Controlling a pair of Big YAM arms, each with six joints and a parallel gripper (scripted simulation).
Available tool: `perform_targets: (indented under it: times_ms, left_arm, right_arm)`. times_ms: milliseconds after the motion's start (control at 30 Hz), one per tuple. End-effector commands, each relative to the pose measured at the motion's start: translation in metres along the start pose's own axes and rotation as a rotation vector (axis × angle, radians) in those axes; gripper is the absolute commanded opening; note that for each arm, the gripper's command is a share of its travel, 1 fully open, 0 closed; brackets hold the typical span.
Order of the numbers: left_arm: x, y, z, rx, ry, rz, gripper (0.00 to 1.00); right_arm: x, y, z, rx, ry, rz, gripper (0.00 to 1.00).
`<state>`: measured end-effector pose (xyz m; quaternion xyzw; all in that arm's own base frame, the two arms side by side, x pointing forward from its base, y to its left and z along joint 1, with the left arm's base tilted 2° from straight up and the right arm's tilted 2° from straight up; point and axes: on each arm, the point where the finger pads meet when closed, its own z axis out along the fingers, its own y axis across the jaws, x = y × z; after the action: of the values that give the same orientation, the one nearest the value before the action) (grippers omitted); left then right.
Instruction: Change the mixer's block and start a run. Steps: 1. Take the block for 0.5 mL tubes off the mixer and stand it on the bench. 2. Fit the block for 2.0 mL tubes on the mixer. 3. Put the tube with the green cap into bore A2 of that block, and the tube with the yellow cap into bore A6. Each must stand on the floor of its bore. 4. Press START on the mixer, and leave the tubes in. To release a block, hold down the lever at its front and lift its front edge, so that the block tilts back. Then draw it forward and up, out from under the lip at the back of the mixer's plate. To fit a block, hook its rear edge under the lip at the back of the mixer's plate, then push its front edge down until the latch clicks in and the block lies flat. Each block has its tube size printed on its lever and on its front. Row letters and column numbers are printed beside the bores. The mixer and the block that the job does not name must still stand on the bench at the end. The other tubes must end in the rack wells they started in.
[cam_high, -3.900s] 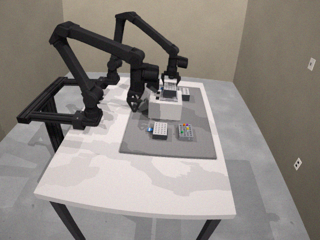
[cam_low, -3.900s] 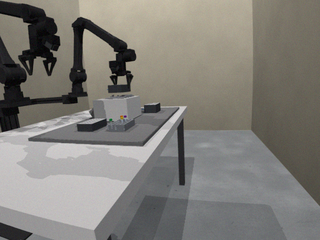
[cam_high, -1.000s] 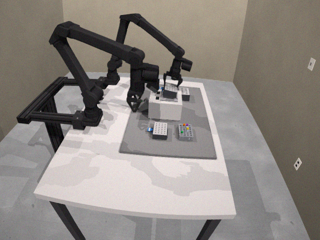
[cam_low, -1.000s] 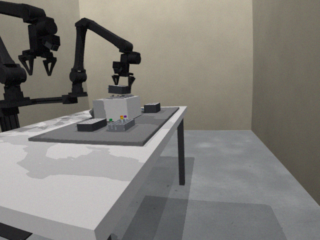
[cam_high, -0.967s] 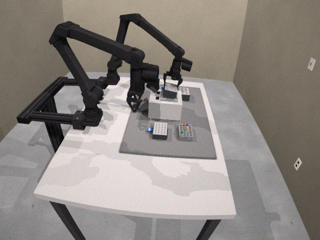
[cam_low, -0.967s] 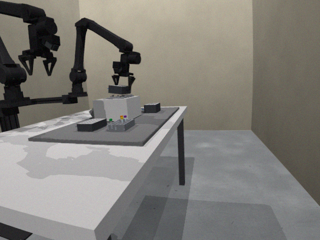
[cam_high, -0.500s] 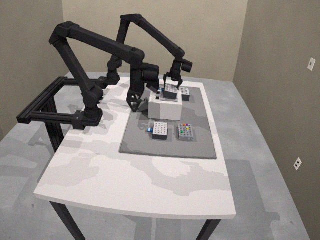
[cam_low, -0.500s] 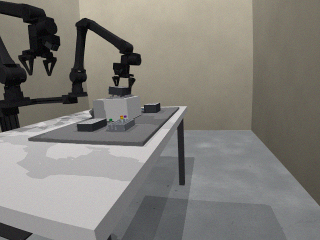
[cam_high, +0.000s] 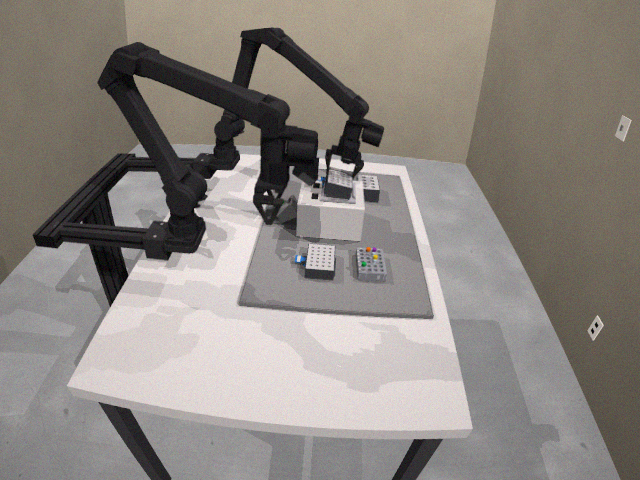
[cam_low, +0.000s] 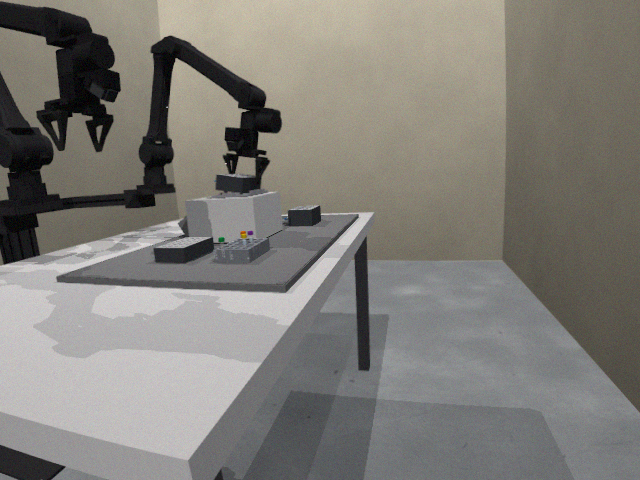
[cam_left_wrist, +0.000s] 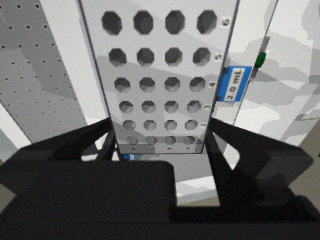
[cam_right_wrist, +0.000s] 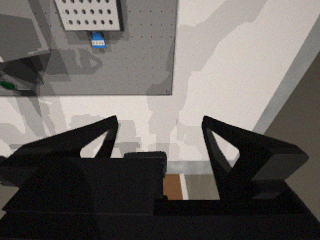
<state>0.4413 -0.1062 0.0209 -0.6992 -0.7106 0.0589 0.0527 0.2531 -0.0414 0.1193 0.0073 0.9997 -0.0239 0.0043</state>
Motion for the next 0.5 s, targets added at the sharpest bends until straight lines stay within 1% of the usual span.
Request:
perform_targets:
  times_ms: [0,300,467]
  left_arm:
    - [-0.007,0.022,-0.055,-0.127,-0.042,-0.003,0.0]
    - [-0.011,0.031,-0.073,-0.153,-0.046,0.01,0.0]
    - [-0.011,0.034,-0.071,-0.149,-0.044,0.013,0.0]
  right_arm:
    - [-0.011,0.0,-0.008,0.007,-0.025,-0.013,1.0]
    - [-0.011,0.0,-0.009,0.007,-0.025,-0.014,1.0]
    - [-0.011,0.0,-0.009,0.007,-0.025,-0.014,1.0]
